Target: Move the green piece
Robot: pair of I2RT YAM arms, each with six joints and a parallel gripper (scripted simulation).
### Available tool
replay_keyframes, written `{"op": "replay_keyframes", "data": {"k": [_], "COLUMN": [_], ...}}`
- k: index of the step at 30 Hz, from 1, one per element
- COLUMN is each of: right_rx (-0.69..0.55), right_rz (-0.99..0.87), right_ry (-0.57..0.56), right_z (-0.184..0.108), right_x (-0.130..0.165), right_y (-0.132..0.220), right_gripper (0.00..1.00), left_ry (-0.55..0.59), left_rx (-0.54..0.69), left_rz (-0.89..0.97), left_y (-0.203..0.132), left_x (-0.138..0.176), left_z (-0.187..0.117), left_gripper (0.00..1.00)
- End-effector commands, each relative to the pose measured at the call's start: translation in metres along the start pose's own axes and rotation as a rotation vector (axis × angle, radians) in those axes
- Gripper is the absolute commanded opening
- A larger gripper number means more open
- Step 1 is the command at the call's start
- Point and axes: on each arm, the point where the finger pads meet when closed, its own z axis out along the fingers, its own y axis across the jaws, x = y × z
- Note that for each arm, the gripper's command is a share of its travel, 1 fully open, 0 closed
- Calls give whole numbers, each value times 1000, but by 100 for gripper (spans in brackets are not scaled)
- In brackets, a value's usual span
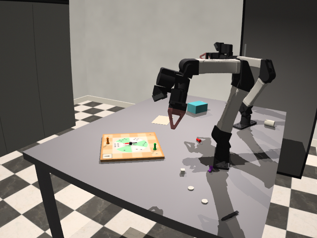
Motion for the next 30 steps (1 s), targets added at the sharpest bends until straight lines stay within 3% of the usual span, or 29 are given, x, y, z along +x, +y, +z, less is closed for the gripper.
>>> {"op": "replay_keyframes", "data": {"k": [1,30], "right_rx": [0,0], "right_rz": [0,0], "right_ry": [-11,-11], "right_z": [-1,-1], "right_x": [-4,-4], "right_y": [0,0], "right_gripper": [100,100], "left_ry": [-21,128], "left_rx": [28,151], "left_rz": [-203,-989], "left_y": [-12,-127], "left_x": [-21,-70], "left_z": [1,25], "left_gripper": [27,27]}}
